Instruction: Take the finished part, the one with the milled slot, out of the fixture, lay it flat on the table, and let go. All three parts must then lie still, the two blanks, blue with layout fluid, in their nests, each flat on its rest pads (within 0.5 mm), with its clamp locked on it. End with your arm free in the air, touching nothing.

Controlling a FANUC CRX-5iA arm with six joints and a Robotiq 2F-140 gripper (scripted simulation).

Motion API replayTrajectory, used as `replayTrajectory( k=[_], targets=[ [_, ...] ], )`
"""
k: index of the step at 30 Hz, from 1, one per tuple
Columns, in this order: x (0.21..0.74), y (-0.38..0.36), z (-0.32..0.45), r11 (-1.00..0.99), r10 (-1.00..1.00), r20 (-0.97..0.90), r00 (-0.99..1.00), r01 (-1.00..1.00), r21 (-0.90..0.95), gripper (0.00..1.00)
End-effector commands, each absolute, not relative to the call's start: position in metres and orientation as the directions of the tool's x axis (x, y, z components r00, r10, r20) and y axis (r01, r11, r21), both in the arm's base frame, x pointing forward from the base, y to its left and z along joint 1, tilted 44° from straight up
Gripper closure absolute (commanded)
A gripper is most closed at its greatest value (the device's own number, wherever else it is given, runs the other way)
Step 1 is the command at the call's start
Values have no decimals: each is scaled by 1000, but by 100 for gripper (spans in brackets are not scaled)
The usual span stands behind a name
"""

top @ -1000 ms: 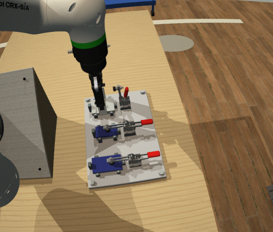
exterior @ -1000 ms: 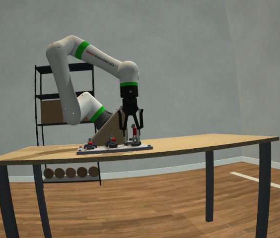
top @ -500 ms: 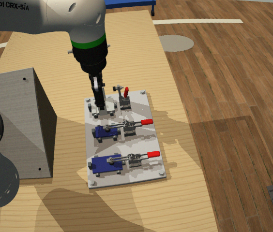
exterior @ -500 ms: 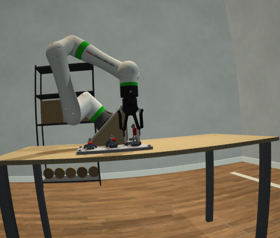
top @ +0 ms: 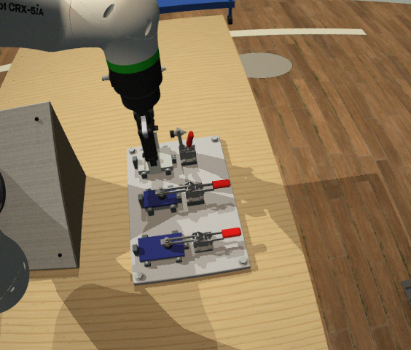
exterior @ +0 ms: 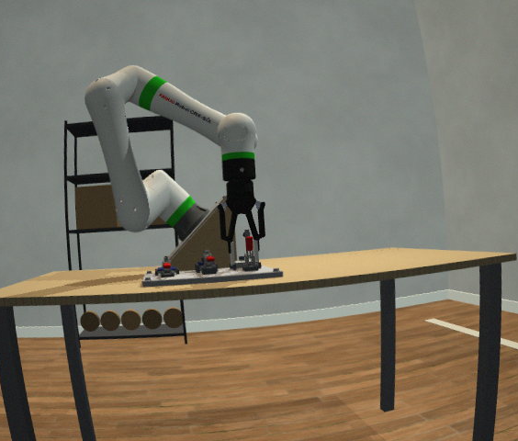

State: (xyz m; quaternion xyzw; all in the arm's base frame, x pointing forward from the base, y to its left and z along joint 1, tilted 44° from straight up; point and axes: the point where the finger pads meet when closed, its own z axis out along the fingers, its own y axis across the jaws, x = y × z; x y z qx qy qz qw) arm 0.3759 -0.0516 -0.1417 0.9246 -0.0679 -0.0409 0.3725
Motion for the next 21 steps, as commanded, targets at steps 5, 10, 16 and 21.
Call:
replayTrajectory(
  k=[5, 10, 16, 21],
  targets=[
    [376, -52, -142, -713, -157, -25, 987, -95, 695, 100],
    [376, -51, -141, -713, -157, -25, 987, -95, 695, 100],
    [376, -50, -140, -713, -157, -25, 987, -95, 695, 100],
    [376, -48, -138, -713, -157, -25, 987, -95, 695, 100]
  ],
)
